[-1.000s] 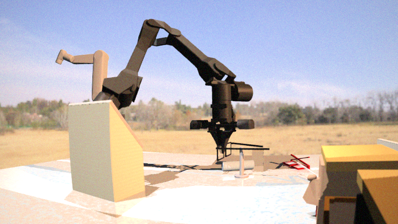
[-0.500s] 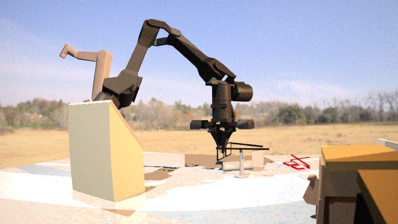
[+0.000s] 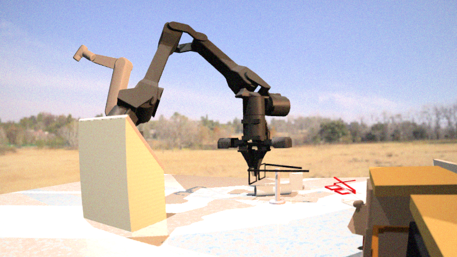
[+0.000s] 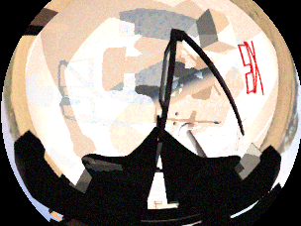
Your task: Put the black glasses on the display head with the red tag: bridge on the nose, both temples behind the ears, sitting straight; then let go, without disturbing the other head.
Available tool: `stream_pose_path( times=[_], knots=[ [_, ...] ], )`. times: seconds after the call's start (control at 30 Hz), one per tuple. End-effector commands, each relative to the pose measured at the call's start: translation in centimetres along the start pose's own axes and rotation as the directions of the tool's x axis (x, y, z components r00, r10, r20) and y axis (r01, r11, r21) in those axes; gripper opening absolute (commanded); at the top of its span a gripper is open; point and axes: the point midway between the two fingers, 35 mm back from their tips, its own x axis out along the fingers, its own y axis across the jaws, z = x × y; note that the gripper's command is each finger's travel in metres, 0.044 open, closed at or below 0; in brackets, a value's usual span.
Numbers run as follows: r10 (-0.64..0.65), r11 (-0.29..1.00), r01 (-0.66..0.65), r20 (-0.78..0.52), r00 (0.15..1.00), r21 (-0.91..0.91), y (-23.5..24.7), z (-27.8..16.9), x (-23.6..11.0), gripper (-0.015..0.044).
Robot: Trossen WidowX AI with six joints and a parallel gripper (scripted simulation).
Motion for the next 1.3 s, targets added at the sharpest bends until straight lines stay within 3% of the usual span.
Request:
stream_pose_path(
  times=[0.0, 0.3, 0.57, 0.9, 1.27],
  knots=[
    [0.002, 1.000, -0.002, 0.001, 1.000, -0.002, 0.0, -0.2, -0.6, 0.0000],
    [0.001, 1.000, -0.001, -0.001, 1.000, -0.003, 0.0, -0.7, -5.8, 0.0000],
    [0.001, 0.999, -0.001, -0.001, 1.000, 0.038, 0.0, -0.7, -5.9, 0.0000],
    [0.001, 0.930, 0.000, -0.002, 1.000, 0.366, -0.3, -1.0, -5.9, 0.0000],
    [0.001, 0.716, 0.001, -0.002, 1.000, 0.699, -0.7, -1.3, -5.9, 0.0000]
  ],
)
